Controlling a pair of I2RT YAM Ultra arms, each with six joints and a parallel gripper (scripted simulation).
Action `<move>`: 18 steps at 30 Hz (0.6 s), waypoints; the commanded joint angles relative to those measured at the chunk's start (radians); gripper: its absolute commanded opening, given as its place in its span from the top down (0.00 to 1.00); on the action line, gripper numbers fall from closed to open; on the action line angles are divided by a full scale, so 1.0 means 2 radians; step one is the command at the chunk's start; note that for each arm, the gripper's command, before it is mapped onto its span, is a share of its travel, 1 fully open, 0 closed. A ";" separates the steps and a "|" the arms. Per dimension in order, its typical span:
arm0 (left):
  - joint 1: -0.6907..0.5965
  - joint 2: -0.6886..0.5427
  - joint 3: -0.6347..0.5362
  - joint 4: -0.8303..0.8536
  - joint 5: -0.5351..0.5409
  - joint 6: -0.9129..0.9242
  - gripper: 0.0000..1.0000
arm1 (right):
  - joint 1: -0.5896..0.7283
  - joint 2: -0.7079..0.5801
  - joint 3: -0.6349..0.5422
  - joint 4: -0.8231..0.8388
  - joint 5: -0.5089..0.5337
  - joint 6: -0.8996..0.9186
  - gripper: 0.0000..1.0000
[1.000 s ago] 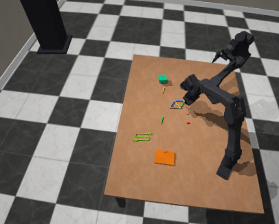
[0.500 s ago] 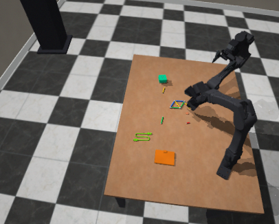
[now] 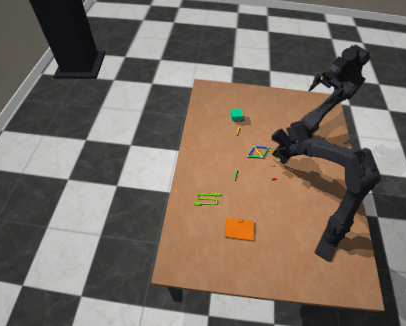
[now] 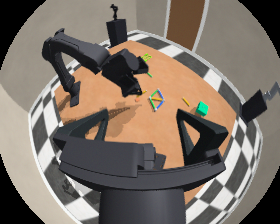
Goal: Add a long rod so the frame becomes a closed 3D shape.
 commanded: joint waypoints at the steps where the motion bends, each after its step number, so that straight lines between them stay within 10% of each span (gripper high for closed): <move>1: -0.009 -0.021 -0.024 0.056 -0.025 -0.027 1.00 | -0.003 0.004 0.008 -0.007 -0.001 -0.001 0.00; 18: -0.034 -0.039 -0.106 0.185 -0.085 -0.085 1.00 | -0.003 0.004 0.008 -0.007 -0.001 -0.001 0.00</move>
